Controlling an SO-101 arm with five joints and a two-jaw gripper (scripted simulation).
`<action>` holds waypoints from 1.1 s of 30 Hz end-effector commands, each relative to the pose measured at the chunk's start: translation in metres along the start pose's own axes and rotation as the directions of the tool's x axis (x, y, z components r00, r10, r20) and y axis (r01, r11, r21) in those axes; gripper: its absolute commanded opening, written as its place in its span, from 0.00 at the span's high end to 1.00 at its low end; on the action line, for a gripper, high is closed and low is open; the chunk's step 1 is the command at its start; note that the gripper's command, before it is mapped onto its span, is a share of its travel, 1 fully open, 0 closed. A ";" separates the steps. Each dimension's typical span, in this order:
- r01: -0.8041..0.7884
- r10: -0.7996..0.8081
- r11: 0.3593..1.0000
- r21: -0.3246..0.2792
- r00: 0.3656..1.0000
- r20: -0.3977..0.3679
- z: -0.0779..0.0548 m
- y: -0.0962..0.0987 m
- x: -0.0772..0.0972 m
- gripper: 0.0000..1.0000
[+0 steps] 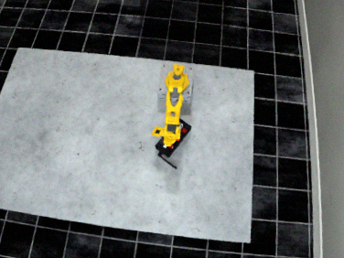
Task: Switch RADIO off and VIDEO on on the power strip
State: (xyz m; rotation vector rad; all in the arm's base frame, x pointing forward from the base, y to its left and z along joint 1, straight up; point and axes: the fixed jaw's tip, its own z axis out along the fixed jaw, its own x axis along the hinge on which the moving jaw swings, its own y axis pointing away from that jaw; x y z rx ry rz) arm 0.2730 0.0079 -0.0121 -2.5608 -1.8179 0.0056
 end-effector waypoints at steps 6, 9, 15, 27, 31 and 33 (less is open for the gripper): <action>-0.002 0.002 1.000 -0.006 1.000 -0.003 0.001 0.002 -0.002 1.00; -0.002 0.002 1.000 -0.006 1.000 -0.003 0.001 0.002 -0.002 1.00; -0.002 0.002 1.000 -0.006 1.000 -0.003 0.004 0.002 -0.002 1.00; -0.002 0.002 1.000 -0.006 1.000 -0.003 0.006 0.002 -0.002 1.00; -0.002 0.002 1.000 -0.006 1.000 -0.003 0.007 0.001 -0.002 1.00; -0.002 0.002 1.000 -0.006 1.000 -0.003 0.009 0.000 -0.002 1.00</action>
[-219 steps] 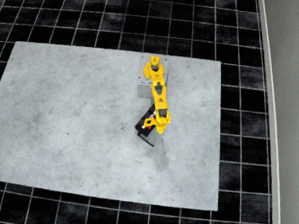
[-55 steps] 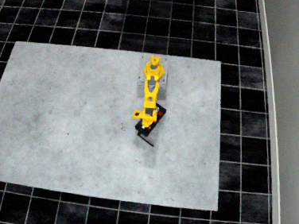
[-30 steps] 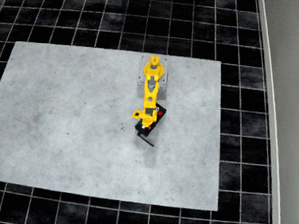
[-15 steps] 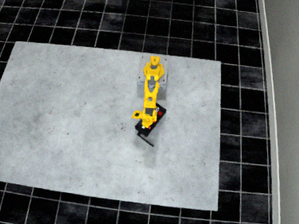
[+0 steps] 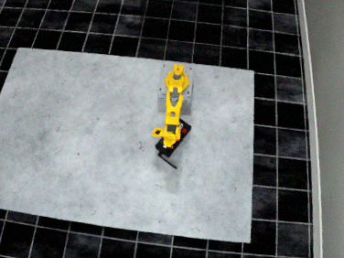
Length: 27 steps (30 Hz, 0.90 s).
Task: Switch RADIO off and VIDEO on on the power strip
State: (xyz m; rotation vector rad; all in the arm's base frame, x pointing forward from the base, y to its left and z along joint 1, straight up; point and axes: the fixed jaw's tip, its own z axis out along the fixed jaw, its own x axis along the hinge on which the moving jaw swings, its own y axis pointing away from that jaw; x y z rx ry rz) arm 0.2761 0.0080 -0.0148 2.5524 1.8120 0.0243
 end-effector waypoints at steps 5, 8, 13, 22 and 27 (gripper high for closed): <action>-0.002 0.002 1.000 0.016 1.000 0.005 0.011 -0.005 -0.004 1.00; -0.002 0.002 1.000 0.016 1.000 0.005 0.012 -0.005 -0.004 1.00; -0.002 0.002 1.000 0.016 1.000 0.005 0.012 -0.005 -0.004 1.00; -0.002 0.002 1.000 0.016 1.000 0.005 0.012 -0.005 -0.004 1.00; -0.002 0.002 1.000 0.016 1.000 0.005 0.012 -0.005 -0.004 1.00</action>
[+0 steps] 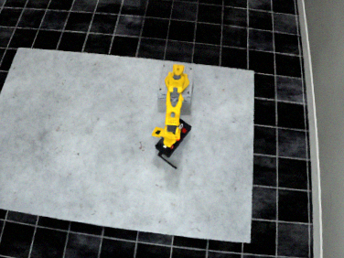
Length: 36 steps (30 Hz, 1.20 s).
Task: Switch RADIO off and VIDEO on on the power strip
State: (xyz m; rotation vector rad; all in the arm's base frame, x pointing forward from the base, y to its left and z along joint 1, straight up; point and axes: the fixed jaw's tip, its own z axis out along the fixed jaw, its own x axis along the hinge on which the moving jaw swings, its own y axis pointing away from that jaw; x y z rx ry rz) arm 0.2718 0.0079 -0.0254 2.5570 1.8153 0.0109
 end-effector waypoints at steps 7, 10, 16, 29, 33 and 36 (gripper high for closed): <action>-0.002 0.002 1.000 0.006 1.000 0.001 -0.001 -0.001 -0.002 1.00; -0.001 0.001 1.000 0.006 1.000 0.001 -0.002 0.000 -0.002 1.00; -0.001 0.001 1.000 0.006 1.000 0.001 -0.003 0.000 -0.002 1.00; -0.001 0.001 1.000 0.006 1.000 0.001 0.006 -0.002 -0.003 1.00; -0.001 0.001 1.000 0.006 1.000 0.001 0.007 -0.002 -0.003 1.00; -0.001 0.001 1.000 0.006 1.000 0.001 0.007 -0.002 -0.003 1.00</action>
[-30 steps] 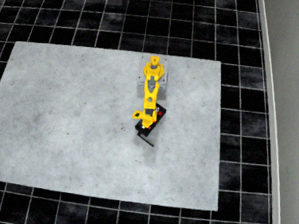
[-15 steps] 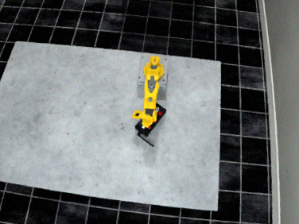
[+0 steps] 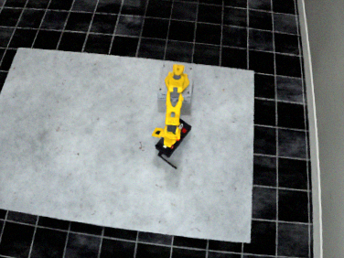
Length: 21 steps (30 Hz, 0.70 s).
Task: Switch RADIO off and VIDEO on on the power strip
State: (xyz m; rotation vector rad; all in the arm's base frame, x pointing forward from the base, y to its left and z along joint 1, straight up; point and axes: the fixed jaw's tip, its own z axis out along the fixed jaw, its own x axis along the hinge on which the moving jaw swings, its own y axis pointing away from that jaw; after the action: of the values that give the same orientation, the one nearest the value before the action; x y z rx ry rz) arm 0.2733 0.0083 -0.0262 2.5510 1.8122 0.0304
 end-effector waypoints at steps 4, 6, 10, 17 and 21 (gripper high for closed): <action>-0.002 0.002 1.000 0.019 1.000 0.008 0.007 -0.004 -0.004 1.00; -0.002 0.002 1.000 0.019 1.000 0.008 0.008 -0.004 -0.004 1.00; -0.002 0.002 1.000 0.019 1.000 0.008 0.010 -0.005 -0.005 1.00; -0.002 0.002 1.000 0.019 1.000 0.008 0.010 -0.005 -0.005 1.00; -0.003 0.003 1.000 0.019 1.000 0.008 0.011 -0.005 -0.005 1.00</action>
State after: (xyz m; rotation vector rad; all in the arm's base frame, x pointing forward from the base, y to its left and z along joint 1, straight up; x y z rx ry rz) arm 0.2732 0.0083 -0.0262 2.5444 1.8075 0.0492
